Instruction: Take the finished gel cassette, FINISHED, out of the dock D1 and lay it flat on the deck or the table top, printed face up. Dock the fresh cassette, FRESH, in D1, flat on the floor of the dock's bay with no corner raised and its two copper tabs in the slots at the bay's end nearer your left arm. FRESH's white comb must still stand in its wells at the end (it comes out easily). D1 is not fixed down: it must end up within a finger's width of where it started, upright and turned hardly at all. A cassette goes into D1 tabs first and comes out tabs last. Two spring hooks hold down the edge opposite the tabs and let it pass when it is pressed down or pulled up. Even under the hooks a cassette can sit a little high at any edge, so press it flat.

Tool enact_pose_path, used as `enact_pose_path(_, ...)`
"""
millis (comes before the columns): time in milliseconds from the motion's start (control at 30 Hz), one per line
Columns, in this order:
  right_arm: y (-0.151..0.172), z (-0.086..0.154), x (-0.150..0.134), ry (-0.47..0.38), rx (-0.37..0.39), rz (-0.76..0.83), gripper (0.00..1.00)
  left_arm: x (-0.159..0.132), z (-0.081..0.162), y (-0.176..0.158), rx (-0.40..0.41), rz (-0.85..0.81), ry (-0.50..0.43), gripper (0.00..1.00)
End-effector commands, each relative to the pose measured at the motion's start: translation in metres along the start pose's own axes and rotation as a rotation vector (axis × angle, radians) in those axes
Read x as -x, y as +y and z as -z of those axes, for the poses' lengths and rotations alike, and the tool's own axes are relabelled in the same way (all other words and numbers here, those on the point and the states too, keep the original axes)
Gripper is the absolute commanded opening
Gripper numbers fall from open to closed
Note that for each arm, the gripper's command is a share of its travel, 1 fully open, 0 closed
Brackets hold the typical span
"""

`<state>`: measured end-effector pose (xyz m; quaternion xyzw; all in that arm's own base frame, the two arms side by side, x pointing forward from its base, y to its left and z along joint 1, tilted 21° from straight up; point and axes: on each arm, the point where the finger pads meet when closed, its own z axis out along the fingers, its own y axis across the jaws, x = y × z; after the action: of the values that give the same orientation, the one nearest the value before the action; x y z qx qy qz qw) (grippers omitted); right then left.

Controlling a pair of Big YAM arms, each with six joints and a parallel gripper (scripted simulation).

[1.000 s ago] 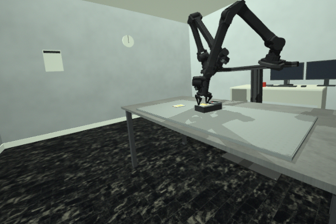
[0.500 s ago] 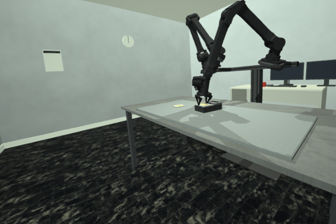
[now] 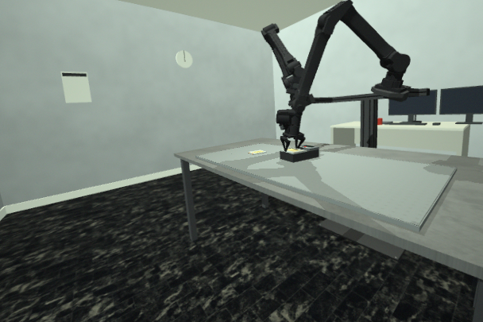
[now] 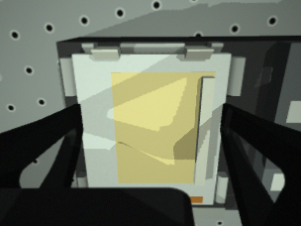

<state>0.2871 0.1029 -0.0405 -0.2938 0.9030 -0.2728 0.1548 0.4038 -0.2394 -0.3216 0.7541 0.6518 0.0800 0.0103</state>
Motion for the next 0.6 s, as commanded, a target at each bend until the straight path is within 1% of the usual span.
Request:
enact_pose_path(0, -0.017, -0.004, -0.010, 0.043, 0.018, -0.113, 0.00, 0.002, 0.003, 0.004, 0.007, -0.001, 0.003, 0.00)
enact_pose_path(400, -0.073, -0.014, -0.028, 0.162, 0.128, -0.479, 0.00, 0.002, 0.003, 0.004, 0.007, -0.001, 0.003, 0.00)
enact_pose_path(467, -0.073, -0.014, -0.028, 0.162, 0.128, -0.479, 0.00, 0.002, 0.003, 0.004, 0.007, -0.001, 0.003, 0.00)
enact_pose_path(567, -0.087, -0.017, -0.032, 0.191, 0.156, -0.570, 0.00, 0.002, 0.003, 0.004, 0.007, -0.001, 0.003, 0.00)
